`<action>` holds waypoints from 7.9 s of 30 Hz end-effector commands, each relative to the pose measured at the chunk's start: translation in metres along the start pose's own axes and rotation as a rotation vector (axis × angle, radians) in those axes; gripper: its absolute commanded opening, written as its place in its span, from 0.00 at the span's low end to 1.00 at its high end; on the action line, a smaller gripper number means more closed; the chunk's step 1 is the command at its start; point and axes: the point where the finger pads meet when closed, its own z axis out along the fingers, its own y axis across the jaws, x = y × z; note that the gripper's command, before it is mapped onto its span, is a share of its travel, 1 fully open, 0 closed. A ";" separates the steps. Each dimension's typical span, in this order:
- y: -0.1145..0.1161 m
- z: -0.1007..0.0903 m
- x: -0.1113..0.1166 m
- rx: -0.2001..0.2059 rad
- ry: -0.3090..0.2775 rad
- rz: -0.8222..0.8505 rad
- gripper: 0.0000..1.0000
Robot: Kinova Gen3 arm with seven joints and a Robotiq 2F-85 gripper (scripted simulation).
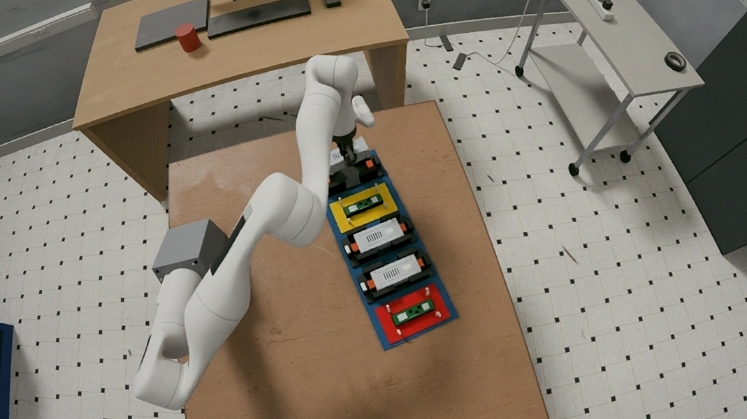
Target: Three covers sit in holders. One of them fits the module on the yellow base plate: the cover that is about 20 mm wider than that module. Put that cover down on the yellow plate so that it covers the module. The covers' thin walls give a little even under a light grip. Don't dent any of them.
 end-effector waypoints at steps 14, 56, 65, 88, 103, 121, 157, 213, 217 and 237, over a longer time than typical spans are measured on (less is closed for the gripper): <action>0.000 -0.032 0.000 0.001 0.002 0.000 0.00; 0.000 -0.031 0.000 0.001 0.002 0.000 0.00; 0.000 -0.031 0.000 0.001 0.002 0.000 0.00; 0.070 0.001 -0.002 0.000 0.000 0.000 0.00; 0.108 0.020 -0.003 0.001 0.001 0.000 0.00; 0.108 0.035 -0.004 0.001 0.002 0.000 0.00; 0.108 0.056 -0.004 0.001 0.002 0.000 0.00; 0.108 0.083 -0.004 0.001 0.002 0.000 0.00; 0.108 0.084 -0.004 0.001 0.002 0.000 0.00; 0.108 0.089 -0.004 0.001 0.002 0.000 0.00</action>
